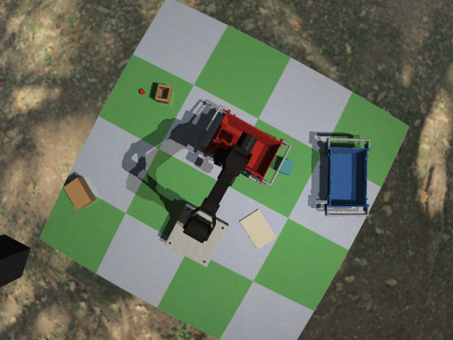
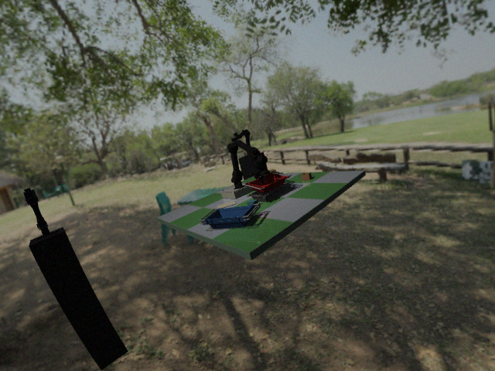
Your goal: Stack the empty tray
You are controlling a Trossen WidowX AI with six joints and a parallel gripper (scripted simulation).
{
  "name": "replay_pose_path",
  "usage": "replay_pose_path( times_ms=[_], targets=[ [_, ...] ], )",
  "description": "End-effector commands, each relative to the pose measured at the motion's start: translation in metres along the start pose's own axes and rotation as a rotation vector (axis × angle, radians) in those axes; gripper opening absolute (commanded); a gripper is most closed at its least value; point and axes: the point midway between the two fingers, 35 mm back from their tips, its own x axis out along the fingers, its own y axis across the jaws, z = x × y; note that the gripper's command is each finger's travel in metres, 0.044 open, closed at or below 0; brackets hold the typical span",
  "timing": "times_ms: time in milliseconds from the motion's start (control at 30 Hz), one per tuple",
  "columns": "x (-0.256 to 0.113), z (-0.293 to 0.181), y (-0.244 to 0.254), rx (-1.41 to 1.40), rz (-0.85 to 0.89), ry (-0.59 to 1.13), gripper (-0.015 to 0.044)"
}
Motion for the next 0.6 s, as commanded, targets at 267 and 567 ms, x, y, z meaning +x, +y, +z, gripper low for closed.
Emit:
replay_pose_path(
  times_ms=[267, 567],
  targets=[
    [0.0049, 0.0004, 0.0053, -0.003, 0.027, -0.001, 0.0],
    [0.0087, 0.0003, 0.0053, -0.002, 0.018, -0.001, 0.0]
  ],
)
